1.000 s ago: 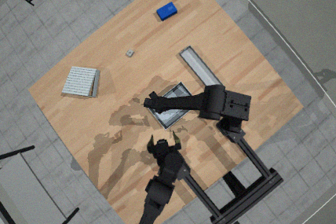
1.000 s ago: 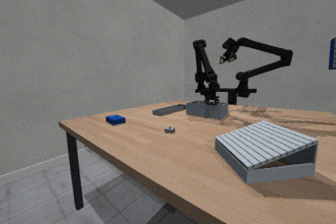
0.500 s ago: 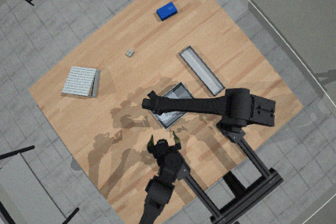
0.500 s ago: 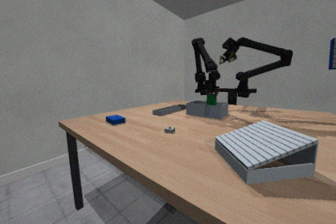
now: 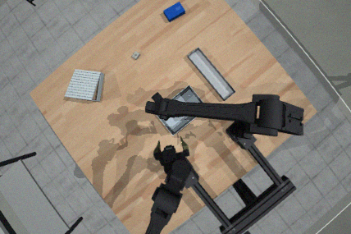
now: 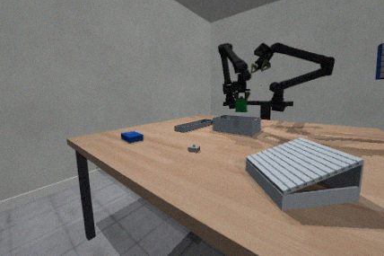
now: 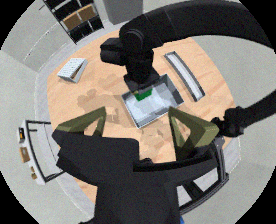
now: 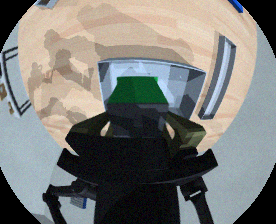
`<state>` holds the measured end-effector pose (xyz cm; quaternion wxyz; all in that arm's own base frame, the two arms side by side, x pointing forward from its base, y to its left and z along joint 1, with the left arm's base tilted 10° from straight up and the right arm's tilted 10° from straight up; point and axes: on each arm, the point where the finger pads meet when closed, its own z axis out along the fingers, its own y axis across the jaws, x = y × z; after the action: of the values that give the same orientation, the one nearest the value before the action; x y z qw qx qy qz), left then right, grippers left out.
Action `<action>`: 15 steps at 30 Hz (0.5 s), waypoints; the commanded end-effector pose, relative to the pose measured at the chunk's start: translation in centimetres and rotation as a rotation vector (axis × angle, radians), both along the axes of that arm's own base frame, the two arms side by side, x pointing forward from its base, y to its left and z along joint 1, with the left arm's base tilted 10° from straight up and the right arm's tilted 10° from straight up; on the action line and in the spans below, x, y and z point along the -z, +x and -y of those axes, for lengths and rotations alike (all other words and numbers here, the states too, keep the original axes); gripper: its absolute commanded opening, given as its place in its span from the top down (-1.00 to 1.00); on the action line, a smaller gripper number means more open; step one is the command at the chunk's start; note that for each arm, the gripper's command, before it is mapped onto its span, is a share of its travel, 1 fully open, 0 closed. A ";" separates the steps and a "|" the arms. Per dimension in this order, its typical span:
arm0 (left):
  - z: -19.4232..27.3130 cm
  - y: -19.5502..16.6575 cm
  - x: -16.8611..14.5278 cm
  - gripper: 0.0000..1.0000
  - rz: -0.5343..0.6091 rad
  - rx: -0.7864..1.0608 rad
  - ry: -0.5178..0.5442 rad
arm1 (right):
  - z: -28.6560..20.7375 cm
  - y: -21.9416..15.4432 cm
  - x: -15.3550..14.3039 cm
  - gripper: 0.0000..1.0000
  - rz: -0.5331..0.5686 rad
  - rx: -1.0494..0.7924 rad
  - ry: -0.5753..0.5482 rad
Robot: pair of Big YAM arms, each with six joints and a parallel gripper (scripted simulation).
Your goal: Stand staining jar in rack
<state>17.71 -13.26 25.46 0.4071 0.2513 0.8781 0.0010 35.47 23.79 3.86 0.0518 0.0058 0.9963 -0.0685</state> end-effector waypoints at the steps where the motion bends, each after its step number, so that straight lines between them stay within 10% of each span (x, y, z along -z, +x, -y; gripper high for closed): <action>1: -0.1 0.3 -1.5 -1.00 0.015 -0.019 -0.040 | 3.2 7.0 -2.0 -0.14 0.015 -0.049 0.017; 15: 7.9 4.7 0.5 -1.00 0.059 0.080 -0.076 | 18.3 16.3 -2.8 -0.14 0.009 -0.052 0.012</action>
<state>19.38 -16.96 26.04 0.4295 0.2534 0.8663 -0.0296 45.69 9.62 4.48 0.0405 0.0270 0.9961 -0.0741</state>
